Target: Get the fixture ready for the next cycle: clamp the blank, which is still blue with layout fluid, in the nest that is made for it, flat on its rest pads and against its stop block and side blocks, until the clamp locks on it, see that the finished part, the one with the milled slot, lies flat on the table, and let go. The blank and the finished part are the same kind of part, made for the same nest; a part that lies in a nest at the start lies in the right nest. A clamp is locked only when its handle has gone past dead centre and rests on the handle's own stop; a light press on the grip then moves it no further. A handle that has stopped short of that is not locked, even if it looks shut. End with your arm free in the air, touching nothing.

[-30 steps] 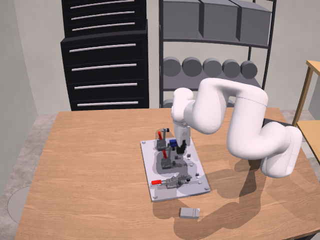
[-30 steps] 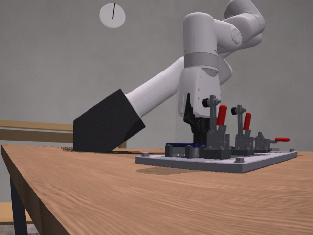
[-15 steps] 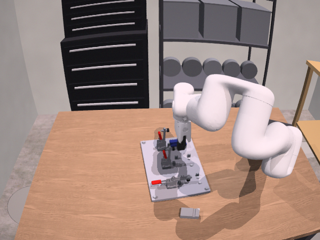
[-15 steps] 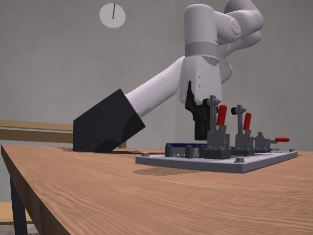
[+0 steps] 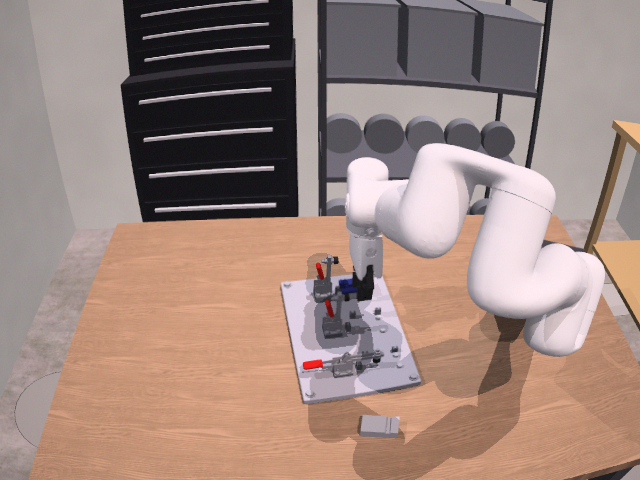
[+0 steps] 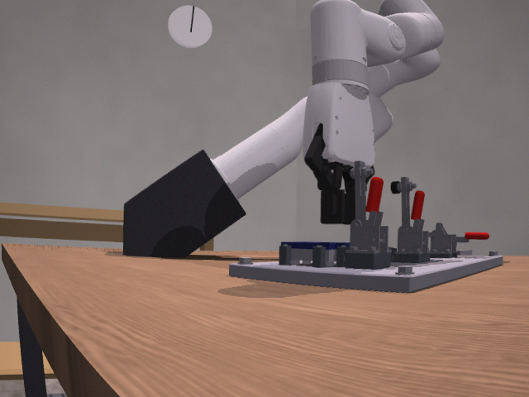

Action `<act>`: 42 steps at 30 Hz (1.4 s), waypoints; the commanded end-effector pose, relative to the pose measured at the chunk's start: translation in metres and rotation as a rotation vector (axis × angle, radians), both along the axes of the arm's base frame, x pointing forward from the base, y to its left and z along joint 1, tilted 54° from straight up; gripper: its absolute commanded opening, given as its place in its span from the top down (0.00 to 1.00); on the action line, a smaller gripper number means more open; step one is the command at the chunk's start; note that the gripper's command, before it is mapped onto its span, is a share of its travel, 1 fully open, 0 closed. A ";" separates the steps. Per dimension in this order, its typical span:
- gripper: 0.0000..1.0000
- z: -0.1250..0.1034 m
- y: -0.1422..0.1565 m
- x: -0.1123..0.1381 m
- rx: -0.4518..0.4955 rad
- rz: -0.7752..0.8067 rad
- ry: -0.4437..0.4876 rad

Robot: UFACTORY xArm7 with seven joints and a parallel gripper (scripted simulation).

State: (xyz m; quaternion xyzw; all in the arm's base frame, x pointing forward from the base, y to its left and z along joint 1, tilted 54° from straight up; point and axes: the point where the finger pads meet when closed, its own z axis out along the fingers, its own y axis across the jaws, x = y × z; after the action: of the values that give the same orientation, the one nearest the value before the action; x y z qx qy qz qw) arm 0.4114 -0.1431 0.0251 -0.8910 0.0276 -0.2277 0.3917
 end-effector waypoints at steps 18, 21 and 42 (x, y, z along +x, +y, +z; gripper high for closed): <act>0.53 0.077 -0.091 -0.056 -0.003 -0.004 -0.001; 0.53 0.075 -0.094 -0.056 -0.003 -0.004 -0.001; 0.53 0.041 -0.127 -0.050 -0.003 -0.004 -0.001</act>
State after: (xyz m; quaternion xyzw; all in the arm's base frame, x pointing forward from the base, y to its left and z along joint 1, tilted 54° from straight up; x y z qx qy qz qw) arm 0.3621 -0.2676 0.0651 -0.8909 0.0280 -0.2275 0.3922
